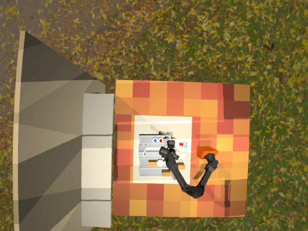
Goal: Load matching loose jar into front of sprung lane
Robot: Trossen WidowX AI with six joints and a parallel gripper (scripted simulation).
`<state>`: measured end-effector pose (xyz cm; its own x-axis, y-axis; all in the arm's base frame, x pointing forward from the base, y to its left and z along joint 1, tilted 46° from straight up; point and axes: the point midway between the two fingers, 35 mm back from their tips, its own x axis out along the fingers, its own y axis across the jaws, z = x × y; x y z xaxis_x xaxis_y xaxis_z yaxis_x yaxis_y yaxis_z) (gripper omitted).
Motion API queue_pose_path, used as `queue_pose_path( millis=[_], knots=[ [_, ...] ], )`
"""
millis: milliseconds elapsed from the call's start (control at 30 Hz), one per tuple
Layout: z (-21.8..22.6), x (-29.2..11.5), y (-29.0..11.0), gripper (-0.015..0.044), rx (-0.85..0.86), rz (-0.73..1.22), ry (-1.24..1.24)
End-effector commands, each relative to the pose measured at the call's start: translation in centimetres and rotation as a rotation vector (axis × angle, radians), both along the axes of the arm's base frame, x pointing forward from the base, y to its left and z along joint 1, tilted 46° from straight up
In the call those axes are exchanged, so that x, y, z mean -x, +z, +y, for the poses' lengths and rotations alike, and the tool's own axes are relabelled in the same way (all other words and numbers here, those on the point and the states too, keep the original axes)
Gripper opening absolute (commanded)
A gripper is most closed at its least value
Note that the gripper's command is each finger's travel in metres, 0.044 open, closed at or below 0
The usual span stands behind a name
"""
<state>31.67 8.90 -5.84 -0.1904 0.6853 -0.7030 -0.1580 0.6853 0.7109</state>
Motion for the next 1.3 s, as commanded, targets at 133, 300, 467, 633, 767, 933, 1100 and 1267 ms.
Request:
queue_pose_path(
  millis=[133, 300, 467, 633, 767, 933, 1100, 1267],
  knots=[
    [0.1, -1.3, 0.4, 0.0000, -0.007, -0.029, -0.008],
    [0.1, -1.5, 0.4, 0.0000, -0.007, -0.029, -0.008],
    [0.1, -1.7, 0.5, 0.0000, -0.007, -0.029, -0.008],
    [0.1, -1.9, 0.5, 0.0000, -0.007, -0.029, -0.008],
    [0.2, -2.1, 0.6, 0.0000, -0.007, -0.029, -0.008],
    [0.2, -2.2, 0.6, 0.0000, -0.007, -0.029, -0.008],
    [0.2, -2.4, 0.7, 0.0000, -0.007, -0.029, -0.008],
    [0.3, -2.6, 0.7, 0.0000, -0.007, -0.029, -0.008]
  ],
)
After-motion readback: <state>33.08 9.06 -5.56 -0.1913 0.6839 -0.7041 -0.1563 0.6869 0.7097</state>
